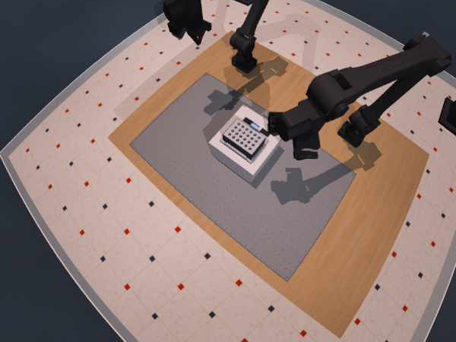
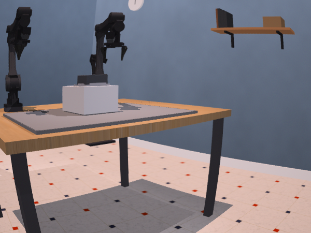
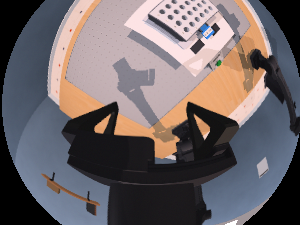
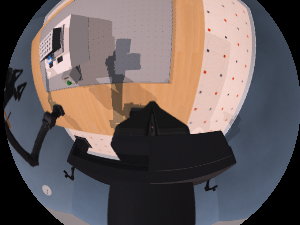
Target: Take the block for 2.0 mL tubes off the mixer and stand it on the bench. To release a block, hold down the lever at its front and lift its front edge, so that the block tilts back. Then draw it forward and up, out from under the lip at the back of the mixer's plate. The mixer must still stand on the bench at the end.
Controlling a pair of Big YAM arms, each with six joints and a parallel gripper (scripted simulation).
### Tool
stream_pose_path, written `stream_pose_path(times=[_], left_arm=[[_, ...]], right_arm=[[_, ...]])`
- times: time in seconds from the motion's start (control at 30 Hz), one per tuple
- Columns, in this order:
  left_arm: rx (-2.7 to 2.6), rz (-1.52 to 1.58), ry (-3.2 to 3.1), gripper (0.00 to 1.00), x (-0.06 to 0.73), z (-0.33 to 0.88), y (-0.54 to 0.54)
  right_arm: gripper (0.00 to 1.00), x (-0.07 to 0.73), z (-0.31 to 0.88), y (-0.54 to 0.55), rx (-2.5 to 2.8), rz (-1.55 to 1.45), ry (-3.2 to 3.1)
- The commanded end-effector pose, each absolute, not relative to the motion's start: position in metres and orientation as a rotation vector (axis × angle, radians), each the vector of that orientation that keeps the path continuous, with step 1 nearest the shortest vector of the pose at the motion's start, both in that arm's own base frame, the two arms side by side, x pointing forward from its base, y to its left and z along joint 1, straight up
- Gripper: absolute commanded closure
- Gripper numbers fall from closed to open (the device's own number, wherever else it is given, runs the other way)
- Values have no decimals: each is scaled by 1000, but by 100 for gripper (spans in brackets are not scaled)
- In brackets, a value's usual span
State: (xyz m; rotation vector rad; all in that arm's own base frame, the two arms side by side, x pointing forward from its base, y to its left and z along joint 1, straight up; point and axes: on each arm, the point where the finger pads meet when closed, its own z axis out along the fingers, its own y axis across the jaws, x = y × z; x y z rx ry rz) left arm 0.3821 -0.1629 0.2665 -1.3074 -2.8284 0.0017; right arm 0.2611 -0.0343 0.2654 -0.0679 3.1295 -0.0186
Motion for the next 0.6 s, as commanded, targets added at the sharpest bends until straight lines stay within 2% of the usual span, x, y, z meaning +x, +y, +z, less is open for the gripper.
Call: stream_pose_path(times=[0.0,0.23,0.57], left_arm=[[-1511,-2,-2800,0,396,297,-196],[-1653,3,-2636,0,407,273,-219],[-1921,-6,-2538,0,418,301,-266]], right_arm=[[100,270,279,-38,-25,-32,3082],[100,266,265,-37,-71,-24,3123],[100,270,273,-38,-82,-29,3103]])
